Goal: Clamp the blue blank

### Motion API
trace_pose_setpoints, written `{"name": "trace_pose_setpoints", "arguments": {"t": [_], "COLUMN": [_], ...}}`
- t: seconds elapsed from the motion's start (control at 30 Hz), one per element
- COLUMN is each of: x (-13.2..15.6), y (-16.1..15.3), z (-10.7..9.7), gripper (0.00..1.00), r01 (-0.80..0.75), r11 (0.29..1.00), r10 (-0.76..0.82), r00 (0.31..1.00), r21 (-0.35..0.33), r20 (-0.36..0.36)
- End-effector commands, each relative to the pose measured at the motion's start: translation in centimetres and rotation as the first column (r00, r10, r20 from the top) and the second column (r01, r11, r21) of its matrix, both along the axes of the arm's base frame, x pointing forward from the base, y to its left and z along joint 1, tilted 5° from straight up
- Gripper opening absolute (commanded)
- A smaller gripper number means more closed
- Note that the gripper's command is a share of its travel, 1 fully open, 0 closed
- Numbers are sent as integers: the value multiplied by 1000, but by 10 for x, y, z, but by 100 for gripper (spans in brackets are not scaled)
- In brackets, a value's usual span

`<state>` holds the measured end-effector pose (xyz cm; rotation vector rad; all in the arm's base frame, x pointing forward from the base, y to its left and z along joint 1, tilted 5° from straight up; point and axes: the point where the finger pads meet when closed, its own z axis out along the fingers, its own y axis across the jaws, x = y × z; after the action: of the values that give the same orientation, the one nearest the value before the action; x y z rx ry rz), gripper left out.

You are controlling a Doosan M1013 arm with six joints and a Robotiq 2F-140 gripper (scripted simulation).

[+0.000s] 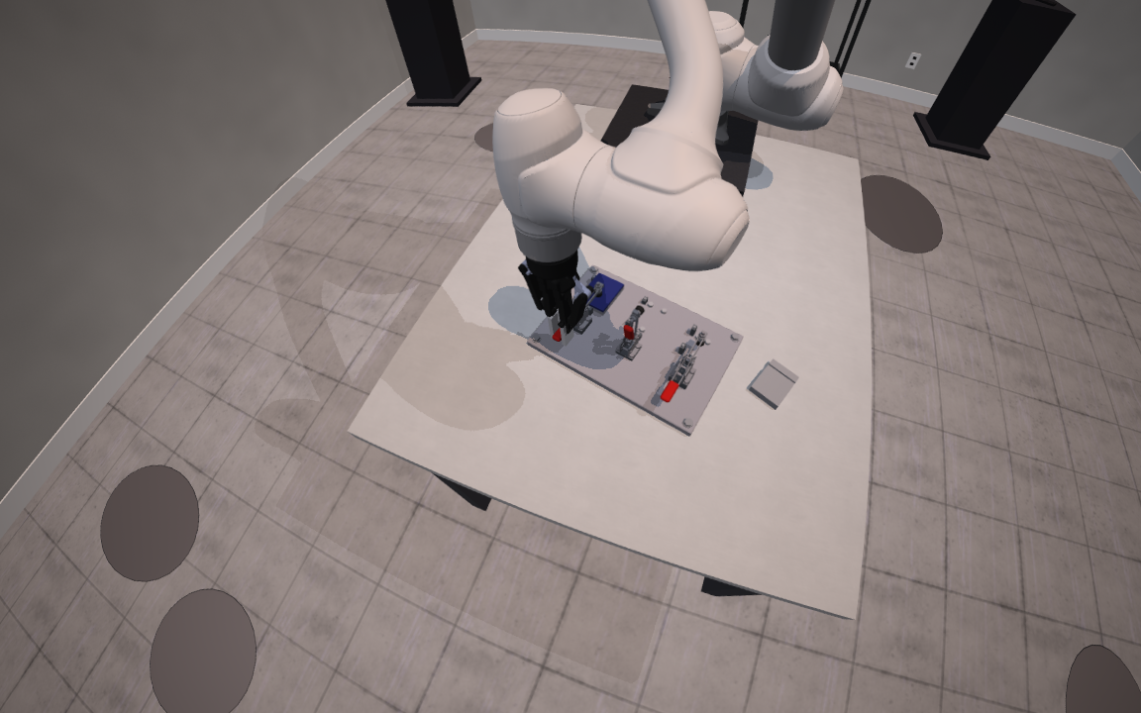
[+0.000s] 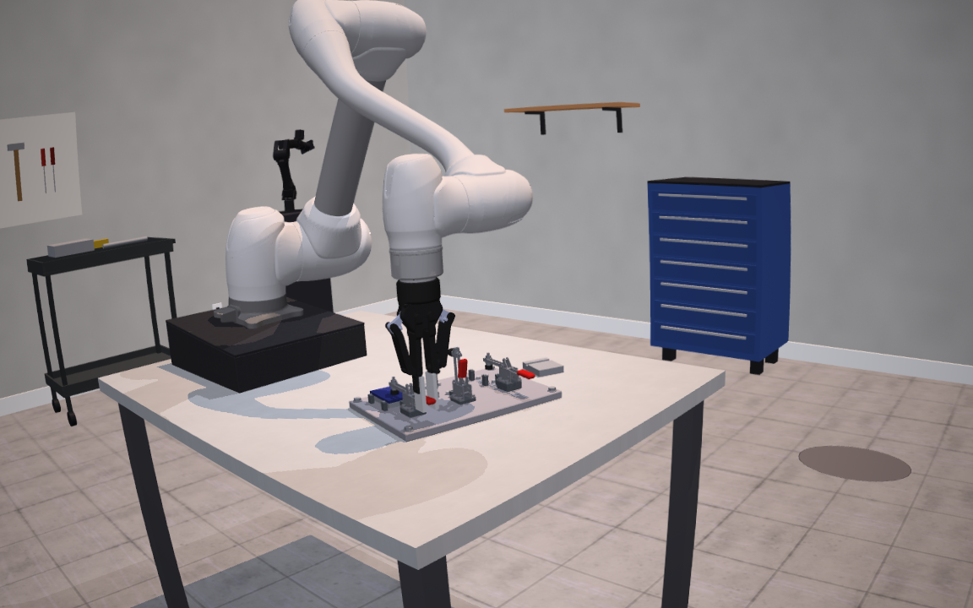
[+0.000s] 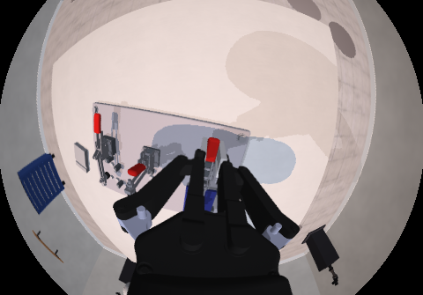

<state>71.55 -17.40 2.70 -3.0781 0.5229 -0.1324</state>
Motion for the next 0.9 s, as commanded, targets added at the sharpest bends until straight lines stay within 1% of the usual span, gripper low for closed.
{"name": "trace_pose_setpoints", "arguments": {"t": [0.0,0.53,0.57,0.87], "x": [1,1,1,1], "y": [0,0,0,0], "z": [-2,-2,-2,-2], "gripper": [0,0,28,28], "r01": [0,0,0,0], "r11": [1000,1000,1000,1000], "r10": [0,0,0,0], "r00": [1000,1000,1000,1000], "r21": [0,0,0,0], "r20": [0,0,0,0]}}
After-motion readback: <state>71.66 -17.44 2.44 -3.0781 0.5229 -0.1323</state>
